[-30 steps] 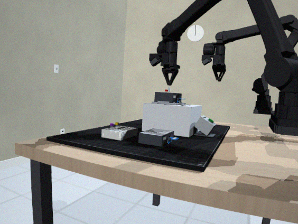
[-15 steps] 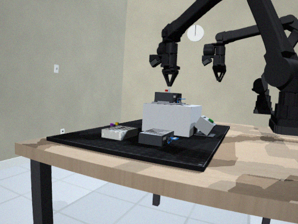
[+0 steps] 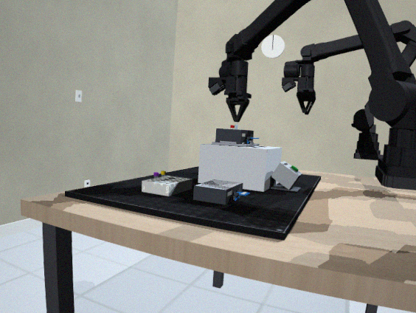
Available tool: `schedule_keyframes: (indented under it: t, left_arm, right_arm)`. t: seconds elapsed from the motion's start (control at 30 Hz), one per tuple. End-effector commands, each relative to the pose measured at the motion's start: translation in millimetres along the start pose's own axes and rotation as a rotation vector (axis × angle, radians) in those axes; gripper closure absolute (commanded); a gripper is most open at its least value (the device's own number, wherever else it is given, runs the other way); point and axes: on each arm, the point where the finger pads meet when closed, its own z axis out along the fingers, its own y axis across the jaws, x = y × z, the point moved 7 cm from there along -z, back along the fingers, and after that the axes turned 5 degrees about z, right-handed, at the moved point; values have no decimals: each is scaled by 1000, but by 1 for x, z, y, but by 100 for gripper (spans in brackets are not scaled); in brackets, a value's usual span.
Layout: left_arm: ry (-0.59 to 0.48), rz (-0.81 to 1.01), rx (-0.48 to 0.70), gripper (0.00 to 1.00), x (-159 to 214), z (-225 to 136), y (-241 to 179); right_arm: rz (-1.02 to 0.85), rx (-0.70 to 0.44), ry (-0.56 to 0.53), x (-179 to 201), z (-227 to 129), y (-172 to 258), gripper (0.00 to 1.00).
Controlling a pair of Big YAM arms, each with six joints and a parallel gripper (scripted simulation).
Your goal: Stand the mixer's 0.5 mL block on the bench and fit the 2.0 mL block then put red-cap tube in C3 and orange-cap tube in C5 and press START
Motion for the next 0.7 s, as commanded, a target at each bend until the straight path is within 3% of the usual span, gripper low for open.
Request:
schedule_keyframes:
  t: [0.0, 0.67]
  left_arm:
    - [14, -3, -10, 91, -6, 19, 0]
    - [15, -7, -10, 91, -7, 26, 2]
  right_arm:
    - [7, 1, -86, -19, -30, -1, 0]
    - [6, 2, -84, -18, -29, -1, 0]
